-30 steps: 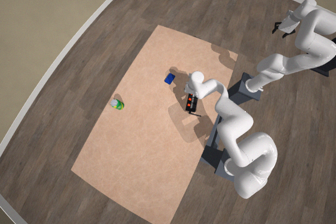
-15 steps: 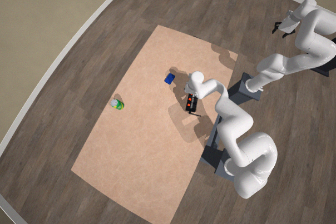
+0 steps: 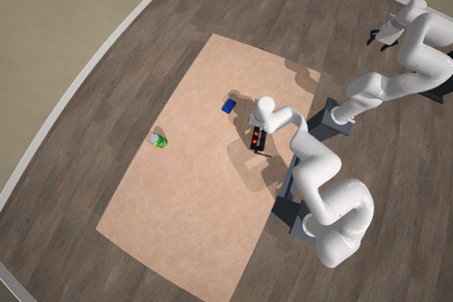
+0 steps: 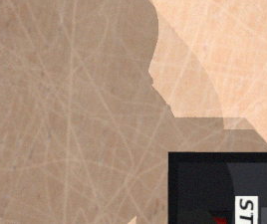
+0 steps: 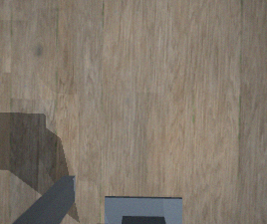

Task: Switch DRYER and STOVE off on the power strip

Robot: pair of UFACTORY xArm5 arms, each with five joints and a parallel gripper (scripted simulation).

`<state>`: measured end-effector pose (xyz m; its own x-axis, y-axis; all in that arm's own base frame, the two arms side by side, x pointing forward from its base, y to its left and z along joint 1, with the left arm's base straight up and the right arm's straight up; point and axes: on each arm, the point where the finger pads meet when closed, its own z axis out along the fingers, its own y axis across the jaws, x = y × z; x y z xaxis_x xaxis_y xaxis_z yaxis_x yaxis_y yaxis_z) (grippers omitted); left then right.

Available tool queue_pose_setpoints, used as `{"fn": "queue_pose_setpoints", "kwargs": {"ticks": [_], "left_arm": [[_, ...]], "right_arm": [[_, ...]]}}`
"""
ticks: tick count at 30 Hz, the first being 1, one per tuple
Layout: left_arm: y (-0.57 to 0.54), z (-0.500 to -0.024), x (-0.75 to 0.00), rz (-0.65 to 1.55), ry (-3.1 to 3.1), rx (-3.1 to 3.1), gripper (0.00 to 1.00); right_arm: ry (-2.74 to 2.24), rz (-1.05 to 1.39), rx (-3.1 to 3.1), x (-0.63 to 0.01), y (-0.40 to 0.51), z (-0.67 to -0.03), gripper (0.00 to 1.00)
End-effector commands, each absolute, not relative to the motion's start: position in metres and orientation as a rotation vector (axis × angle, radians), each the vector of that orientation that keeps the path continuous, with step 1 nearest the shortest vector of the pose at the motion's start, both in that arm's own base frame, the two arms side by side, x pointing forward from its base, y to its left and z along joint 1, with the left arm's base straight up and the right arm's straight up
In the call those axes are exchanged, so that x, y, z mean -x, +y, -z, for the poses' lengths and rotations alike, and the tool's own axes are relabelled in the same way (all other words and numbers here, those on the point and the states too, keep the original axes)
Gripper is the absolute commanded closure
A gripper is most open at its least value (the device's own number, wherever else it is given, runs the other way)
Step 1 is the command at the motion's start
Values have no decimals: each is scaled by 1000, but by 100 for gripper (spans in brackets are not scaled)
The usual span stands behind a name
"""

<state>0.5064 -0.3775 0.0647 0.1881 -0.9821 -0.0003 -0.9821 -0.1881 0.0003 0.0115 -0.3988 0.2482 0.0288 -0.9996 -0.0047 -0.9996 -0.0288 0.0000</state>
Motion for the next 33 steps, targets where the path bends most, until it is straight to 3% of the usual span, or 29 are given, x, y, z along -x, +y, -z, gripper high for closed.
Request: {"fn": "queue_pose_setpoints", "kwargs": {"ticks": [1,33], "left_arm": [[-378,-67,-508,-8,-2002,-2422,100],[-378,-104,-508,-9,-2002,-2422,100]], "right_arm": [[2189,0,2253,-12,-400,-250,0],[2189,0,2253,-12,-400,-250,0]]}}
